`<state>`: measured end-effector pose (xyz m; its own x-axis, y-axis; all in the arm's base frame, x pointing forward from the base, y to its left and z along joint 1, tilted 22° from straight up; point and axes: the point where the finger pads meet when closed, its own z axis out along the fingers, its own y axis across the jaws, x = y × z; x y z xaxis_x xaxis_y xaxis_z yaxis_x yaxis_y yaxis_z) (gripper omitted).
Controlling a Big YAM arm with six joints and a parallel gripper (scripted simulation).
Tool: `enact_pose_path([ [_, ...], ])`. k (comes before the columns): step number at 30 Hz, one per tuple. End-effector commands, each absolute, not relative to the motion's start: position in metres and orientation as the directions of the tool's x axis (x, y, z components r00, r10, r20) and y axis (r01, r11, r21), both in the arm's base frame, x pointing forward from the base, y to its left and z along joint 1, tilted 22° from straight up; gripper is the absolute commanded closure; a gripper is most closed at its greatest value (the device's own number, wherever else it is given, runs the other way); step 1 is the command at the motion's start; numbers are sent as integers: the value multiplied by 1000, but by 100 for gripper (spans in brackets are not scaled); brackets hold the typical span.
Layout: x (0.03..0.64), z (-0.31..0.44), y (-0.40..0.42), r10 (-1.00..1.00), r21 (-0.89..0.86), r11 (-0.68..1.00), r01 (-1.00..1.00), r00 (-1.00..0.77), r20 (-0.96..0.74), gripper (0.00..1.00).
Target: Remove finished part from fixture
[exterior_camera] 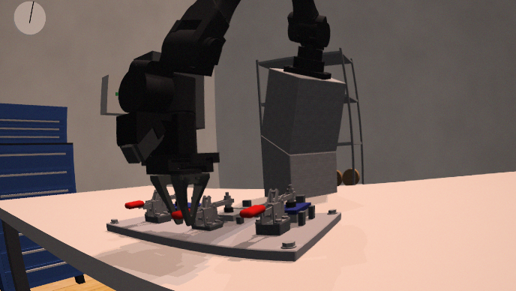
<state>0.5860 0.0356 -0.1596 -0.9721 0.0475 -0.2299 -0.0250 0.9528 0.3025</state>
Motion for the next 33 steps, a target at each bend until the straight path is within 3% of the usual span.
enact_pose_path([
  [1, 584, -136, 21, 58, 299, 954, -20, -967, -248, 100],
  [33, 564, -125, 18, 58, 301, 953, -20, -967, -247, 100],
])
